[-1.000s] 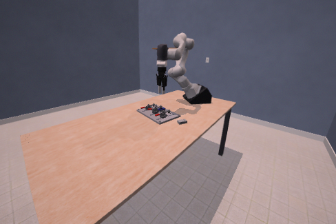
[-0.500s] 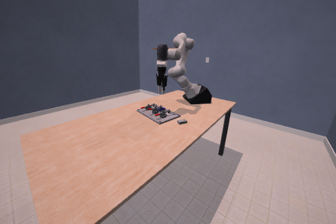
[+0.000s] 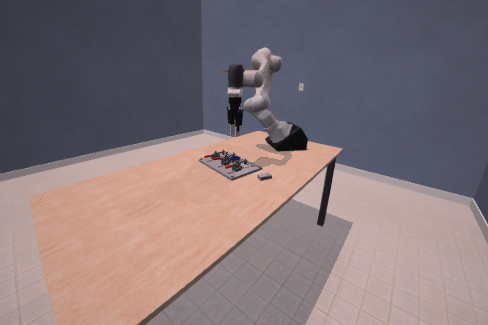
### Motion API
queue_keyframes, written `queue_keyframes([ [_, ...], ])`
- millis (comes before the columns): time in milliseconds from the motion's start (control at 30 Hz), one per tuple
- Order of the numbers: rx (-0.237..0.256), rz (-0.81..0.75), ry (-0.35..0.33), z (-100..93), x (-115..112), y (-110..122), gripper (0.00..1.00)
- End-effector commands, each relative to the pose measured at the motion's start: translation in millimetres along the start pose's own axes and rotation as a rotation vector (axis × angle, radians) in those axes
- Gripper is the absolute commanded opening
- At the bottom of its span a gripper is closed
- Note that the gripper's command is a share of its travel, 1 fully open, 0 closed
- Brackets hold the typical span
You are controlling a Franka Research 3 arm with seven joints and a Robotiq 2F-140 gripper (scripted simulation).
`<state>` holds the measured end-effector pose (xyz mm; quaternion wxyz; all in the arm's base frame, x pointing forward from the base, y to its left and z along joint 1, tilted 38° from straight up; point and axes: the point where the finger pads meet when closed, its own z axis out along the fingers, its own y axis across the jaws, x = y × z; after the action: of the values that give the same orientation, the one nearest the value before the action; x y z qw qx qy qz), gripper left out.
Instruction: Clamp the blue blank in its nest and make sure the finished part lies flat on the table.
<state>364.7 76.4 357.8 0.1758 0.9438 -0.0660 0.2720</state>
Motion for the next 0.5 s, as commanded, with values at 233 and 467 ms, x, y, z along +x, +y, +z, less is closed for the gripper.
queue_keyframes([
  [233, 0.0, -0.008, 0.001, 13.7, 0, 0, 0.28],
  [467, -0.001, -0.008, 0.001, 53.6, 0, 0, 0.28],
])
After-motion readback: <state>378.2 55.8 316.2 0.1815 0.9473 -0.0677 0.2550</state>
